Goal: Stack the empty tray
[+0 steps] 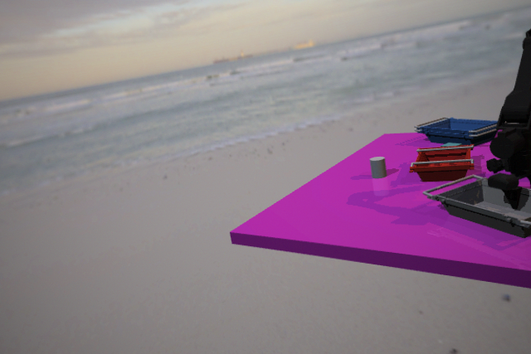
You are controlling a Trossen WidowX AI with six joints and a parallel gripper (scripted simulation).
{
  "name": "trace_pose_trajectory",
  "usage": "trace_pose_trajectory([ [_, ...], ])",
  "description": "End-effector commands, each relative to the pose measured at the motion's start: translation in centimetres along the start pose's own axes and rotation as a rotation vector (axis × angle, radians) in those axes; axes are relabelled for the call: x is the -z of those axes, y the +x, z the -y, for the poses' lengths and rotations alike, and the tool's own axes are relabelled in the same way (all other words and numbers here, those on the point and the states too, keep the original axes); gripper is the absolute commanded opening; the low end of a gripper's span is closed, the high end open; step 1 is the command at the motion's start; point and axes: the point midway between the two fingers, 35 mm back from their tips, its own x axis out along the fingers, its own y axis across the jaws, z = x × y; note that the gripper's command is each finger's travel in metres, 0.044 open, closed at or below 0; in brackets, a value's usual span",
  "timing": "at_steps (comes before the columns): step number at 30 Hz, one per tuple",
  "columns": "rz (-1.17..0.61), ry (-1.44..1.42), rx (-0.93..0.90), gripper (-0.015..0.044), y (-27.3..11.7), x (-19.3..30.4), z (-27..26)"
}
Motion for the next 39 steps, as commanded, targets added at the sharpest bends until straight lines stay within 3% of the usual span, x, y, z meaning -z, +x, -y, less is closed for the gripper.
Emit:
trace_pose_trajectory([
  [1,0.002,-0.001,-0.001,0.0308,0.06,-0.02,0.0],
  [6,0.002,-0.001,-0.001,0.0235,0.06,-0.02,0.0],
  [39,0.002,-0.001,-0.001,0.0015,-0.26,0.0,-0.04],
])
